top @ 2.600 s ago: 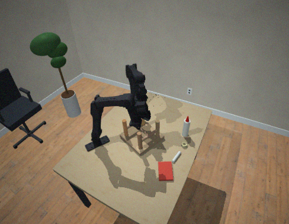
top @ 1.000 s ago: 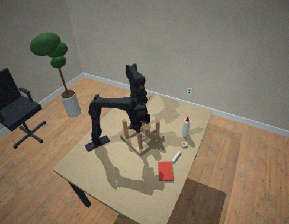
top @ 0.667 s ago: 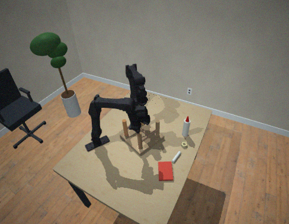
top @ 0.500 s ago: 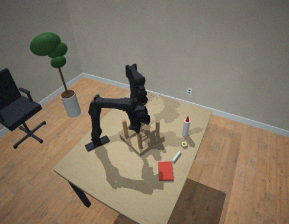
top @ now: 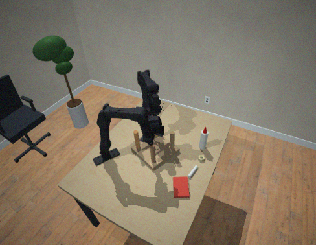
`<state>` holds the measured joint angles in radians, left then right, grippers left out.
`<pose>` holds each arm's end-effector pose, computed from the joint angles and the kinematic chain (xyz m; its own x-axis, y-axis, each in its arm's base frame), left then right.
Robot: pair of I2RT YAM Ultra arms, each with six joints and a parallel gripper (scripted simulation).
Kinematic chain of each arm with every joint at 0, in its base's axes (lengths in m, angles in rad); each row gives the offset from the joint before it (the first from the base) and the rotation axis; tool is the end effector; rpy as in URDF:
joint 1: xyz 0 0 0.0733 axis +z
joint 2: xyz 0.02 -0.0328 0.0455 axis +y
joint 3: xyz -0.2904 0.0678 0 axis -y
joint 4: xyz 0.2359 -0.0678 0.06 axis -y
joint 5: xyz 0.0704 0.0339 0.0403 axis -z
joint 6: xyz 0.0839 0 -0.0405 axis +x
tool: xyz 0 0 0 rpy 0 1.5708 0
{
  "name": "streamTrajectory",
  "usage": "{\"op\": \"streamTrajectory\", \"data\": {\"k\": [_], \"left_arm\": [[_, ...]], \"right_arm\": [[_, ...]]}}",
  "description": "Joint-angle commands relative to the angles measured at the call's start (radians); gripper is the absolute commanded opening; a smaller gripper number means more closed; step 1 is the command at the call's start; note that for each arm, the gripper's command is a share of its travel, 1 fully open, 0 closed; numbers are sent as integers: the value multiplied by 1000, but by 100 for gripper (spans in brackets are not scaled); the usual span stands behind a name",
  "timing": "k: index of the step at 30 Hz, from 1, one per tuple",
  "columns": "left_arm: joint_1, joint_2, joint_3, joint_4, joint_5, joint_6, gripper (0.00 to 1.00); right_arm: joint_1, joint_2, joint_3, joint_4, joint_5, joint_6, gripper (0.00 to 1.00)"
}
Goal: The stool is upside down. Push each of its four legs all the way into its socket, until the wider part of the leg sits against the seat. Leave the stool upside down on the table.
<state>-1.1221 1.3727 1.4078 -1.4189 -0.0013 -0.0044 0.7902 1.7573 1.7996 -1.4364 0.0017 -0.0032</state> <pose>0.0987 -0.2022 0.3201 -0.4302 0.8834 -0.1859 0.8990 0.4379 0.0005 0.2343 0.2379 0.3222 -0.6905 -0.7017 -0.1758 -0.7125 0.7017 -0.0022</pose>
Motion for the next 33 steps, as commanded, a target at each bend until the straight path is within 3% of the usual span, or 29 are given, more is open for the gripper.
{"op": "streamTrajectory", "data": {"k": [1,12,13,14,20,27,28,33], "left_arm": [[-1,78,-58,-127,2,-1,0],[-2,38,-123,-116,2,-3,0],[3,-28,21,25,-8,4,0],[3,-7,4,17,-6,5,0],[4,28,64,-38,-3,3,0],[4,-24,72,-17,-4,3,0],[4,32,113,-87,-3,3,0],[4,33,200,-114,-3,3,0]], "right_arm": [[1,96,-50,-117,-2,2,0],[3,44,-162,-66,0,4,0],[-1,-35,-22,43,12,4,0],[-1,-22,-2,41,10,4,0],[-1,-16,-26,48,8,3,0],[-1,-16,-26,48,8,3,0],[-1,-16,-26,48,8,3,0],[-1,-16,-26,48,8,3,0]]}}
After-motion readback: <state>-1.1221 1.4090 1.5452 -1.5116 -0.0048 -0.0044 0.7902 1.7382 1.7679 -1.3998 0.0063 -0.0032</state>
